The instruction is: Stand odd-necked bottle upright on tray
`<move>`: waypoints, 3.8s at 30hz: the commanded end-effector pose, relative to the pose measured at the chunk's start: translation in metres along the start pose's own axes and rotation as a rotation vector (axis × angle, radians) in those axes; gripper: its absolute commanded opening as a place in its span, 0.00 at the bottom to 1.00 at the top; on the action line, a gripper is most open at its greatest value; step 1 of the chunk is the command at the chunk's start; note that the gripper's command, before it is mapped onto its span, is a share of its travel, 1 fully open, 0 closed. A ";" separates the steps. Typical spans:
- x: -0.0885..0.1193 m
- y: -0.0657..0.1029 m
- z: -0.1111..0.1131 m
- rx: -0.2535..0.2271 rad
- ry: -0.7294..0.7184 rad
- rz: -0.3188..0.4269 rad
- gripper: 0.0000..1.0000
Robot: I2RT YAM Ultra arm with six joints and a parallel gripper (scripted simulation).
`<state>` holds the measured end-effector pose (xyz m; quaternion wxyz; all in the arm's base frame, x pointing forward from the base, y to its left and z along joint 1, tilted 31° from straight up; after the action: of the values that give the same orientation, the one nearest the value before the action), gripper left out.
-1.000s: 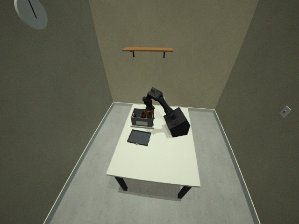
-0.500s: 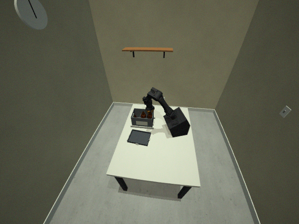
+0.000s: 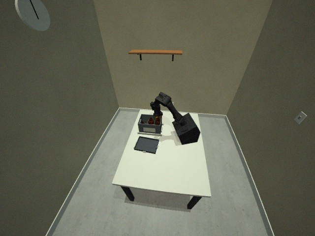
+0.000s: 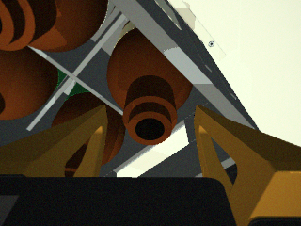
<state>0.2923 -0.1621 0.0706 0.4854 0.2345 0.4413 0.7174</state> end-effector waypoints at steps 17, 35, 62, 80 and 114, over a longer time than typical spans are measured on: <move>0.000 -0.008 -0.007 0.012 -0.007 -0.003 0.61; 0.000 -0.008 -0.007 0.012 -0.007 -0.004 0.00; -0.002 -0.007 -0.006 0.011 -0.006 -0.008 0.00; -0.002 -0.007 -0.006 0.011 -0.006 -0.008 0.00; -0.003 -0.004 -0.005 0.007 -0.005 -0.018 0.61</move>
<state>0.2941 -0.1621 0.0702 0.4857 0.2315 0.4412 0.7182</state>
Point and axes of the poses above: the point where the finger pads meet when closed, its own y axis back along the fingers, its own z axis across the jaws, x = y × z, the point moved 1 cm from there along y, back along the fingers, and after that the axes turned 14 degrees about -y, right-handed, at the moved point
